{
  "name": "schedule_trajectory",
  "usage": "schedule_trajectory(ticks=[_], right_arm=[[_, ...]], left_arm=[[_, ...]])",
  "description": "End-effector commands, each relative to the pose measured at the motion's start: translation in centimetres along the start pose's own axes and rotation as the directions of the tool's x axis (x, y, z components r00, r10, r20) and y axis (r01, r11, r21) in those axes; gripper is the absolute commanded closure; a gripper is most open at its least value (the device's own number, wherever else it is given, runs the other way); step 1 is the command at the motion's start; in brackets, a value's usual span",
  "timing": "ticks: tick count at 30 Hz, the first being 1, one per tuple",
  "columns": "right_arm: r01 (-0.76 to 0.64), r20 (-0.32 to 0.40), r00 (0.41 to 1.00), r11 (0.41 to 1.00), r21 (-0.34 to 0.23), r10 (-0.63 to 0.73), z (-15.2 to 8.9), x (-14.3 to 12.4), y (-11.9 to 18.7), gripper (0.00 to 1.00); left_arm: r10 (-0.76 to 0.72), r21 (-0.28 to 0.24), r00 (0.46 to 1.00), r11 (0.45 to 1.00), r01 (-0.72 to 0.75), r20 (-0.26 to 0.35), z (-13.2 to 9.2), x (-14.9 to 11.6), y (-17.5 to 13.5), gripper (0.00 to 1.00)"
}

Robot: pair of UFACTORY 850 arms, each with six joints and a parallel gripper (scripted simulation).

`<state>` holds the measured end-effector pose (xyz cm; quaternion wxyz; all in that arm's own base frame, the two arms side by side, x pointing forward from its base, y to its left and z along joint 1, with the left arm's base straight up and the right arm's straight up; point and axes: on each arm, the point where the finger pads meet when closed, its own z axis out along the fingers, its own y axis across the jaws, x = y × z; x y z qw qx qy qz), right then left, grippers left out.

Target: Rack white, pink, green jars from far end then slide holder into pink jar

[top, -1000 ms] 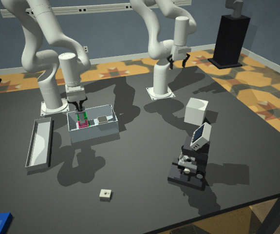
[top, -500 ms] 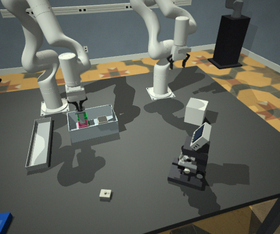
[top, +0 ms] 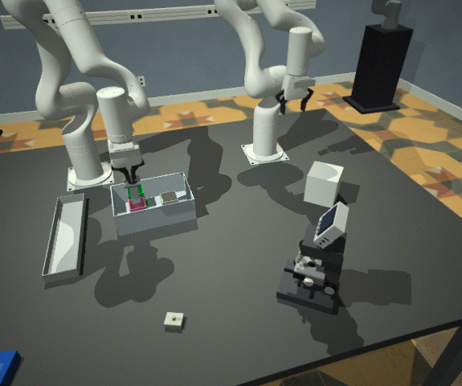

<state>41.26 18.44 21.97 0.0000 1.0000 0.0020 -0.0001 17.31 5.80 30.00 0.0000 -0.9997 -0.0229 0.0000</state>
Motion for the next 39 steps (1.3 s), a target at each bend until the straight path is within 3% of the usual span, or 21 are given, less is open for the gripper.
schedule_trajectory(ticks=[1,39], right_arm=[[0.0,-0.002,1.0,1.0,0.001,0.0,-0.1,0.1,0.0,1.0],[0.0,-0.002,1.0,1.0,0.001,0.0,4.3,0.0,0.0,1.0]], left_arm=[[0.0,0.0,1.0,1.0,0.0,-0.001,-0.1,0.1,0.0,0.0],[0.0,0.0,1.0,1.0,0.0,-0.001,-0.1,0.1,0.0,0.0]])
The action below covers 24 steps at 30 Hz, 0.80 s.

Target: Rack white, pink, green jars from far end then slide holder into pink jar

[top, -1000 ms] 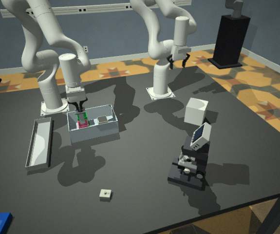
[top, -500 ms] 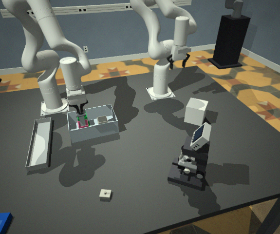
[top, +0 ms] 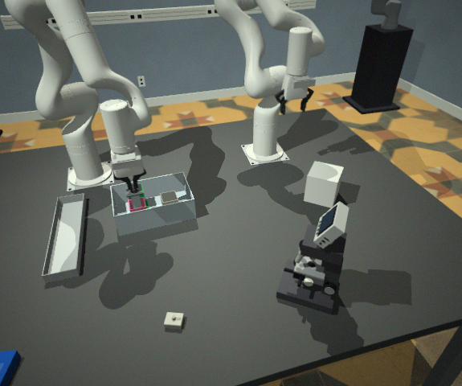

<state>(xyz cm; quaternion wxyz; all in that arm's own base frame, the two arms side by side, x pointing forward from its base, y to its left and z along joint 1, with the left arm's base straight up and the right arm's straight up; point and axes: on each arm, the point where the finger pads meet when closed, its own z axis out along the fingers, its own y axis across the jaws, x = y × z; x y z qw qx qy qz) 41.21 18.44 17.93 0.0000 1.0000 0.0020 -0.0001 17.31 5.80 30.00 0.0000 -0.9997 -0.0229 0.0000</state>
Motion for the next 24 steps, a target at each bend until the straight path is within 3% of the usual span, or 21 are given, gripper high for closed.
schedule_trajectory(ticks=[1,24], right_arm=[[0.0,-0.002,1.0,1.0,0.001,0.0,0.3,0.1,0.0,1.0],[0.0,-0.002,1.0,1.0,0.001,0.0,3.0,0.1,0.0,1.0]], left_arm=[[0.0,0.0,1.0,1.0,0.0,-0.001,-0.1,0.1,0.0,0.0],[0.0,0.0,1.0,1.0,0.0,-0.001,-0.1,0.1,0.0,0.0]])
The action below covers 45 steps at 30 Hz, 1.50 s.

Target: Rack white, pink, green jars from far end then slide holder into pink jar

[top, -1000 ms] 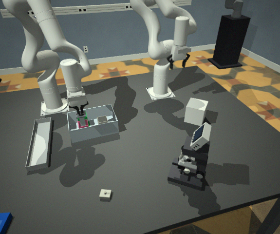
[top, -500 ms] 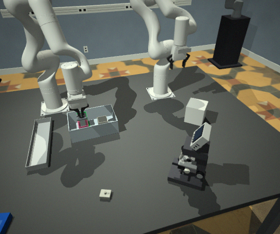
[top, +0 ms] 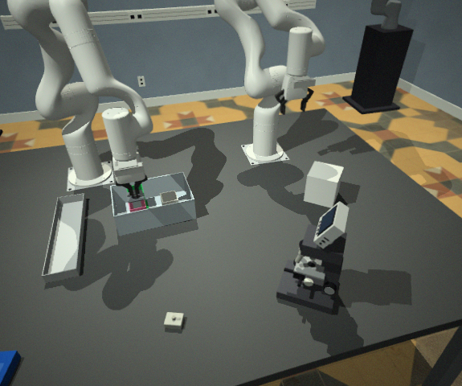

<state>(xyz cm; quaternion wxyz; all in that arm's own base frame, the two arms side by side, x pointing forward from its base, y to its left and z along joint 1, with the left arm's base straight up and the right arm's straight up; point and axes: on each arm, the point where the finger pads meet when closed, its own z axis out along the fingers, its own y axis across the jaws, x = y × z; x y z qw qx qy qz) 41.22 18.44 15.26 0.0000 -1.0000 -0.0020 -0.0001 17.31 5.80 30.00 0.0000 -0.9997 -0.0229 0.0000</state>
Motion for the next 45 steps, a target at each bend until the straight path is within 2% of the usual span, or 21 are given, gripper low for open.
schedule_trajectory(ticks=[1,15,45], right_arm=[[0.0,-0.001,1.0,1.0,0.001,0.0,0.4,0.1,0.0,1.0],[0.0,-0.001,1.0,1.0,0.001,0.0,2.0,0.1,0.0,1.0],[0.0,-0.001,1.0,1.0,0.001,0.0,2.2,0.1,0.0,1.0]], left_arm=[[0.0,0.0,1.0,1.0,0.0,-0.001,-0.1,0.1,0.0,0.0],[0.0,0.0,1.0,1.0,0.0,-0.001,-0.1,0.1,0.0,0.0],[0.0,0.0,1.0,1.0,0.0,-0.001,-0.1,0.1,0.0,0.0]])
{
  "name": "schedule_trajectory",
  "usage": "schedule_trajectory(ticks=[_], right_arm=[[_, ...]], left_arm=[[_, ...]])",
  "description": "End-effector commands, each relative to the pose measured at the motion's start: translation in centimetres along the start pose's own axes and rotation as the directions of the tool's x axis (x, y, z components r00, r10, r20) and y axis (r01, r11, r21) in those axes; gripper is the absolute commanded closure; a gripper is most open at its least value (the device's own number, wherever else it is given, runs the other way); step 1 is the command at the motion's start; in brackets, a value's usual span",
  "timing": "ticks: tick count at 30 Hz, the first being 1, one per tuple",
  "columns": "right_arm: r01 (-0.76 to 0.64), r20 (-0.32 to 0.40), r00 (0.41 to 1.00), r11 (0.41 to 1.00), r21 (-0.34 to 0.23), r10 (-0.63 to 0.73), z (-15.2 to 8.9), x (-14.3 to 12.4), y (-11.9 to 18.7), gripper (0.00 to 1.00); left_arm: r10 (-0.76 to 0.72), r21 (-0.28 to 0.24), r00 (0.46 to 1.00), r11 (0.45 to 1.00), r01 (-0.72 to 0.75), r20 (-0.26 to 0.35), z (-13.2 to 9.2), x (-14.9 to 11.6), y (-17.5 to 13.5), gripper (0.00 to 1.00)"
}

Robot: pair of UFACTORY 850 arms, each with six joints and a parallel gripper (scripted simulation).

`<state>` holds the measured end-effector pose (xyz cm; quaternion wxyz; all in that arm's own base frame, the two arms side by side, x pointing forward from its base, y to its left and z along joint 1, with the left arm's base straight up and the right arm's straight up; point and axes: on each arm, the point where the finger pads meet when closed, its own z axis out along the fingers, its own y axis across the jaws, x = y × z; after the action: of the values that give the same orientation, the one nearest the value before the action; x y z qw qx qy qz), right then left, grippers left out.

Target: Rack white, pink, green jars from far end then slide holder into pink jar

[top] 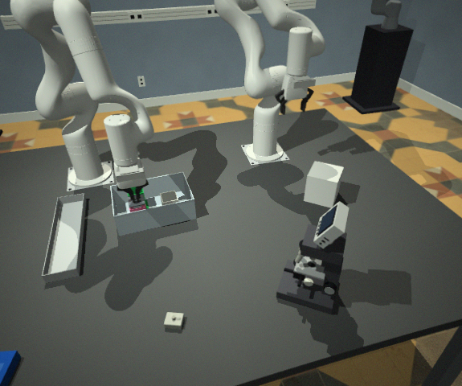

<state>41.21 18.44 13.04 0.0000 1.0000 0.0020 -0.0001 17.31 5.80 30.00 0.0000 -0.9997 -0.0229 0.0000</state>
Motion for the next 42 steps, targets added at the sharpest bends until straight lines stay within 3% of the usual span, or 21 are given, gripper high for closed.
schedule_trajectory(ticks=[1,42], right_arm=[[0.0,-0.002,1.0,1.0,0.001,0.0,-0.04,0.08,-0.04,1.0],[0.0,-0.002,1.0,1.0,0.001,0.0,0.58,0.08,-0.04,1.0]], left_arm=[[0.0,0.0,1.0,1.0,0.0,-0.001,-0.07,0.05,-0.02,0.0],[0.0,0.0,1.0,1.0,0.0,-0.001,-0.07,0.05,-0.02,0.0]])
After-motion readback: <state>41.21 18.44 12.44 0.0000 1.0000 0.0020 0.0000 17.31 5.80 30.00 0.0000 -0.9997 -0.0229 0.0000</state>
